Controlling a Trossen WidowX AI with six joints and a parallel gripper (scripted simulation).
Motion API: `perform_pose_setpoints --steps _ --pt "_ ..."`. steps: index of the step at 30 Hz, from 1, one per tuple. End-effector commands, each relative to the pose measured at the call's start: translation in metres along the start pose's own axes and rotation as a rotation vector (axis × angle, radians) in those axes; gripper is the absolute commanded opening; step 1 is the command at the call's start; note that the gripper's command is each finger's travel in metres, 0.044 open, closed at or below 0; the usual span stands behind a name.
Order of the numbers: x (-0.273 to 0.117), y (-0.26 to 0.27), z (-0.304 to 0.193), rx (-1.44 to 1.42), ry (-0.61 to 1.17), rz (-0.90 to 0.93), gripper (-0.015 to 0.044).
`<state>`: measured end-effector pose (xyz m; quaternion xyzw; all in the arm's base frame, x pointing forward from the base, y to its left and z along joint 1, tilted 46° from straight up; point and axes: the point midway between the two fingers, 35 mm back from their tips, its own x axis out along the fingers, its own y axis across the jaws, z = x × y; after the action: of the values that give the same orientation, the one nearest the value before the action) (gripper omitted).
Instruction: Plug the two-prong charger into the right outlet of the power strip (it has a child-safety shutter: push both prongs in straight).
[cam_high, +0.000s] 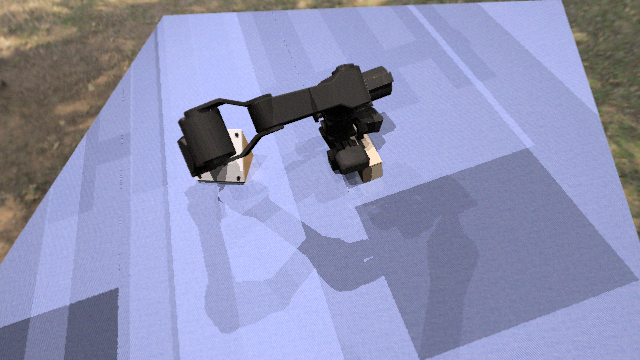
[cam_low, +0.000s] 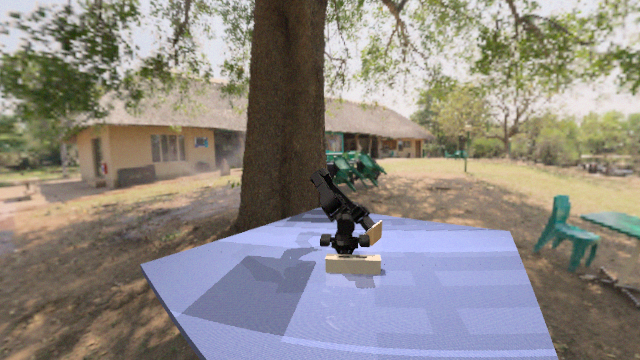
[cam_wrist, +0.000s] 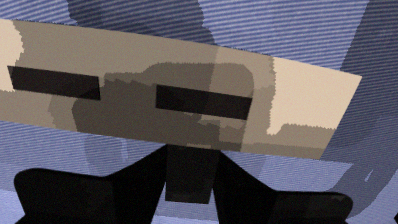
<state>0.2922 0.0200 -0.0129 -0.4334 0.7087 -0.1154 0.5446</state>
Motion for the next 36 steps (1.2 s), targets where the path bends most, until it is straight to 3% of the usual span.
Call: perform_pose_setpoints --steps 1,36 --pt "-0.0011 -0.0011 0.0094 0.019 -0.02 0.001 0.0" --pt "-0.0013 -0.0012 0.0076 0.019 -0.02 0.001 0.0"
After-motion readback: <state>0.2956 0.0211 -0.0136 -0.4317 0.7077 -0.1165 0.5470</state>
